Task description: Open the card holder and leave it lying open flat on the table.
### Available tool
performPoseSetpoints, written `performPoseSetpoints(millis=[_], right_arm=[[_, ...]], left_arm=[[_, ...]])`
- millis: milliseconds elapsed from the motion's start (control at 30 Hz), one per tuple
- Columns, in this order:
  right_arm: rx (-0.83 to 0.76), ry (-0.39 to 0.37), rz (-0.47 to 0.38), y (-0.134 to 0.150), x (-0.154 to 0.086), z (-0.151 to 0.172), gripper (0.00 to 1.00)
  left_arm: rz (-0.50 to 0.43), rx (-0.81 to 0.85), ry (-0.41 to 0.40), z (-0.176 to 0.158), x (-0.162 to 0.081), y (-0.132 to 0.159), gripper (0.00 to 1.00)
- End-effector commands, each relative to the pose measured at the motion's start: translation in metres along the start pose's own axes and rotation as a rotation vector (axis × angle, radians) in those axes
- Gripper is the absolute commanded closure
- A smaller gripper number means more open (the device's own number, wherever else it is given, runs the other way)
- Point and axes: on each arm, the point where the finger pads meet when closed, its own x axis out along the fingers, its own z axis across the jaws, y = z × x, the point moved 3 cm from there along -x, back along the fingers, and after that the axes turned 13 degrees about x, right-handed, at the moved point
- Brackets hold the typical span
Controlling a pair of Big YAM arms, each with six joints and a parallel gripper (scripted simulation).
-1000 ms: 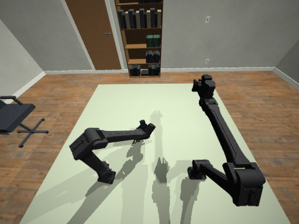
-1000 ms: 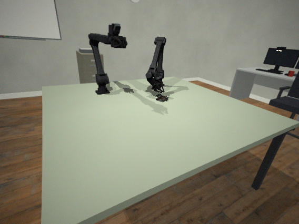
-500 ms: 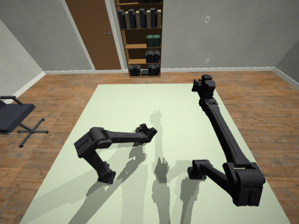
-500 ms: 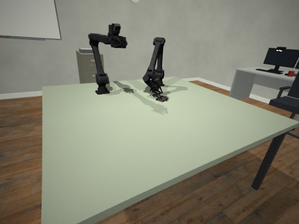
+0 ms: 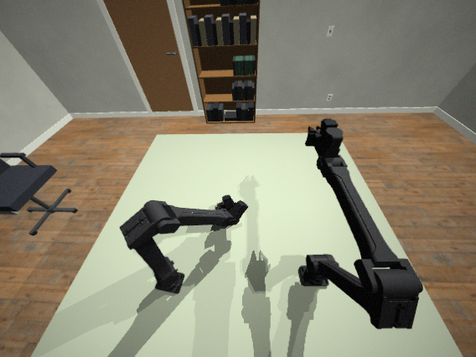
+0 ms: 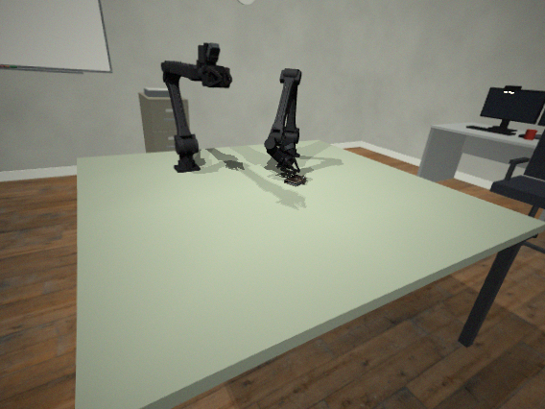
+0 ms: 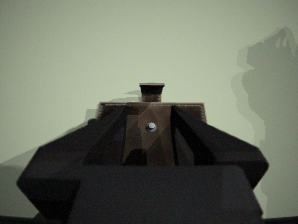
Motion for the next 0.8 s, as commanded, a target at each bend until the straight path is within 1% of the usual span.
performPoseSetpoints(millis=[0, 33, 100, 133, 167, 233, 300, 367, 467, 567, 667, 700, 733, 767], right_arm=[[0.0, -0.008, -0.033, -0.018, 0.0, 0.004, 0.64], [0.0, -0.008, -0.033, -0.018, 0.0, 0.004, 0.64], [0.0, -0.008, -0.033, -0.018, 0.0, 0.004, 0.64], [0.0, -0.008, -0.033, -0.018, 0.0, 0.004, 0.64], [0.0, -0.008, -0.033, -0.018, 0.0, 0.004, 0.64], [0.0, -0.008, -0.033, -0.018, 0.0, 0.004, 0.64], [0.0, -0.008, -0.033, -0.018, 0.0, 0.004, 0.64], [0.0, -0.008, -0.033, -0.018, 0.0, 0.004, 0.64], [0.0, -0.008, -0.033, -0.018, 0.0, 0.004, 0.64], [0.0, -0.008, -0.033, -0.018, 0.0, 0.004, 0.64], [0.0, -0.008, -0.033, -0.018, 0.0, 0.004, 0.64], [0.0, -0.008, -0.033, -0.018, 0.0, 0.004, 0.64], [0.0, -0.008, -0.033, -0.018, 0.0, 0.004, 0.64], [0.0, -0.008, -0.033, -0.018, 0.0, 0.004, 0.64]], left_arm=[[-0.024, -0.027, 0.016, -0.017, 0.009, -0.019, 0.64], [-0.016, -0.022, 0.017, -0.014, 0.007, -0.011, 0.64], [-0.016, -0.022, 0.017, -0.014, 0.007, -0.011, 0.64], [-0.016, -0.01, 0.011, -0.011, 0.013, -0.011, 0.64], [-0.027, -0.031, 0.018, -0.018, 0.014, -0.022, 0.64], [-0.027, -0.03, 0.016, -0.017, 0.018, -0.021, 0.64], [-0.018, -0.014, 0.009, -0.011, 0.022, -0.013, 0.64], [-0.027, -0.03, 0.014, -0.016, 0.026, -0.022, 0.64], [-0.02, -0.018, 0.01, -0.012, 0.031, -0.016, 0.64], [-0.029, -0.031, 0.017, -0.017, 0.035, -0.024, 0.64], [-0.025, -0.033, 0.019, -0.017, 0.033, -0.02, 0.64], [-0.017, -0.01, 0.01, -0.009, 0.038, -0.013, 0.64], [-0.028, -0.028, 0.016, -0.015, 0.04, -0.023, 0.64], [-0.031, -0.033, 0.017, -0.017, 0.042, -0.026, 0.64]])
